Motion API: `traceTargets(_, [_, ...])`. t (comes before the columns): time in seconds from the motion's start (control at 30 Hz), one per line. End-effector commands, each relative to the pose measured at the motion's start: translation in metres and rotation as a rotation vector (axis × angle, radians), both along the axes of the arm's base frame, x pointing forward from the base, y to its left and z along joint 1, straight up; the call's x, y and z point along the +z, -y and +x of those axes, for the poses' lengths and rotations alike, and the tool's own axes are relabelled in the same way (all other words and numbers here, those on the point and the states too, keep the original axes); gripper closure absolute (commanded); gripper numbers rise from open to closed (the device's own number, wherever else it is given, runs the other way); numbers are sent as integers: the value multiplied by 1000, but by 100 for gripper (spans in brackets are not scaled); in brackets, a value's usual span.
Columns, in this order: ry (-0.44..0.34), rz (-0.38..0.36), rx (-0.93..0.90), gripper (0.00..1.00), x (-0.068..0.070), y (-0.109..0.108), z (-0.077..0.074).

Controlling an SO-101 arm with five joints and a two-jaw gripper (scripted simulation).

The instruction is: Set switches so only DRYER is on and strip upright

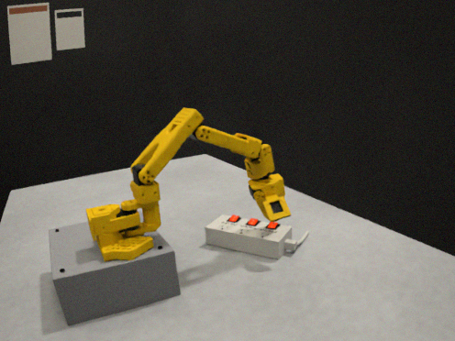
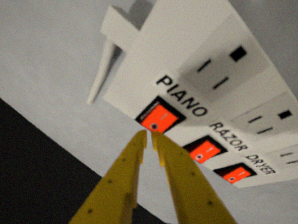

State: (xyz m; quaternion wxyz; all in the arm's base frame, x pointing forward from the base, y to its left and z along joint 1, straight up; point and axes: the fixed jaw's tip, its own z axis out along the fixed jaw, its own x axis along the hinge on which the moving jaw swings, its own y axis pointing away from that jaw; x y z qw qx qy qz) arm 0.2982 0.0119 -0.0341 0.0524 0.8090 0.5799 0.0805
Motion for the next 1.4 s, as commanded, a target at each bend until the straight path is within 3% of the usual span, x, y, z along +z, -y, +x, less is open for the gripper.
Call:
traceTargets(0.0, [-11, -1, -2, 100, -5, 3, -3])
traceTargets(1.37, [-11, -1, -2, 100, -14, 3, -8])
